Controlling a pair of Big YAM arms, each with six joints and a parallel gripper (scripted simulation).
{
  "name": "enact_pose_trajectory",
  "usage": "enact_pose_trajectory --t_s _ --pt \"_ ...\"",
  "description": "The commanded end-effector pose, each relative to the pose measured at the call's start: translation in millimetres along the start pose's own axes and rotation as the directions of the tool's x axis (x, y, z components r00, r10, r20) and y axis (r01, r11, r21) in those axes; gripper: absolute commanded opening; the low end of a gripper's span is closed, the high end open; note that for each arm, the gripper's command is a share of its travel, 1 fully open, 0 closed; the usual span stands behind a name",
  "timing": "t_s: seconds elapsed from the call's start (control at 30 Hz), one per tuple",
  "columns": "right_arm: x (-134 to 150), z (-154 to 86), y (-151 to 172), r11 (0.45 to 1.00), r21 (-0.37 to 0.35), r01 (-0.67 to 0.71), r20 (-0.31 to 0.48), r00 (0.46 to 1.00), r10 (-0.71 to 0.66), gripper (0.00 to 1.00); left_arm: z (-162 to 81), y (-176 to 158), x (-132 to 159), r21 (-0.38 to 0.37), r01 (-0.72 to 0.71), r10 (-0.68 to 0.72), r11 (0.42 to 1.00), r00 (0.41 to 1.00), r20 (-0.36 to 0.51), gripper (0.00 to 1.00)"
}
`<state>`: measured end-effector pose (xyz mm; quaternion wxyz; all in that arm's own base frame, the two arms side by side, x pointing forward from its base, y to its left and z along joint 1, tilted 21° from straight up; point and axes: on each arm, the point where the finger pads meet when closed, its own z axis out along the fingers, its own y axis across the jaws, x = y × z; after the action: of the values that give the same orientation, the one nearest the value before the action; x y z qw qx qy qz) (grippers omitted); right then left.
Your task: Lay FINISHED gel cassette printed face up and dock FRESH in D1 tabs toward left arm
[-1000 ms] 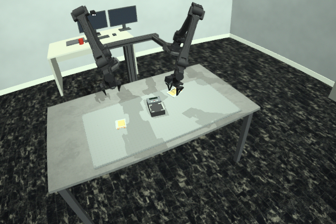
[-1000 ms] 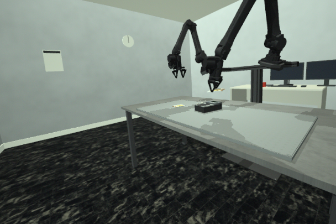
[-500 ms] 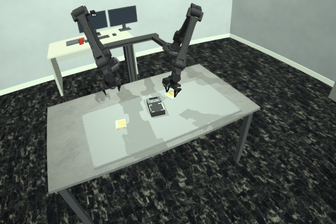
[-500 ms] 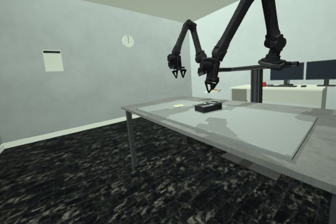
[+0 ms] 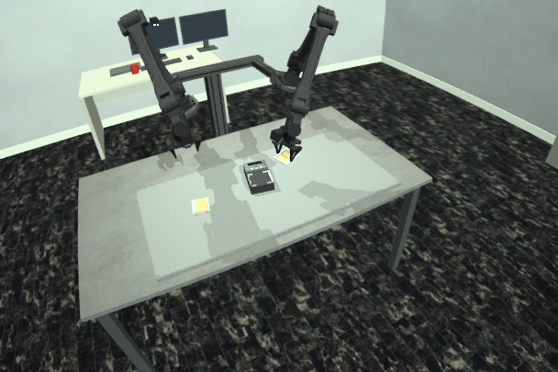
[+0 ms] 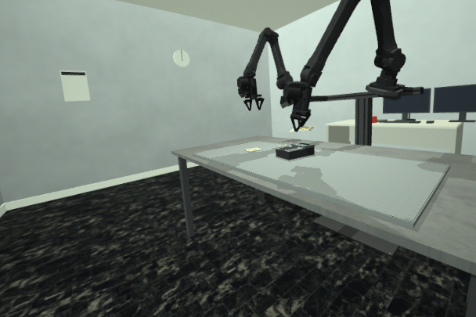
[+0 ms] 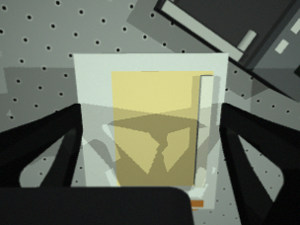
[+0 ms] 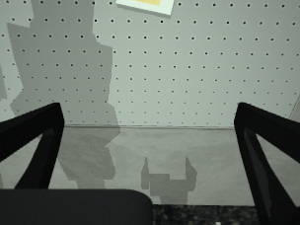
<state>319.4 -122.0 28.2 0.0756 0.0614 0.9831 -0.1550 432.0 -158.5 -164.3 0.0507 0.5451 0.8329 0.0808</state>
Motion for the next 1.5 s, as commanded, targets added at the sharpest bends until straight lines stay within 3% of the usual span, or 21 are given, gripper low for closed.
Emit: enact_pose_trajectory --t_s 0.0,0.4,0.63,1.0,1.17,1.3,1.47 --pt "-15 -9 1 1.000 0.003 0.000 0.025 1.000 -0.001 1.00 -8 13 1 -0.018 0.025 -0.025 1.000 1.000 0.015 0.00" --pt "-15 -9 1 1.000 0.003 0.000 0.025 1.000 -0.001 1.00 -12 16 6 -0.018 0.025 -0.025 1.000 1.000 0.015 0.00" --pt "-15 -9 1 1.000 0.003 0.000 0.025 1.000 -0.001 1.00 0 2 -10 0.006 -0.139 0.138 0.990 0.990 0.032 0.00" --pt "-15 -9 1 1.000 0.003 0.000 0.025 1.000 -0.001 1.00 29 -33 -42 0.035 -0.411 0.407 0.911 0.910 0.074 0.00" --pt "-15 -9 1 1.000 0.003 0.000 0.025 1.000 -0.001 1.00 36 -43 -50 0.036 -0.427 0.423 0.904 0.903 0.077 0.00" --pt "-15 -9 1 1.000 0.003 0.000 0.025 1.000 -0.001 1.00 47 -57 -59 0.042 -0.529 0.524 0.847 0.846 0.097 0.00" --pt "-15 -9 1 1.000 0.003 0.000 0.025 1.000 -0.001 1.00 59 -74 -71 0.028 -0.554 0.549 0.832 0.829 0.106 0.00"
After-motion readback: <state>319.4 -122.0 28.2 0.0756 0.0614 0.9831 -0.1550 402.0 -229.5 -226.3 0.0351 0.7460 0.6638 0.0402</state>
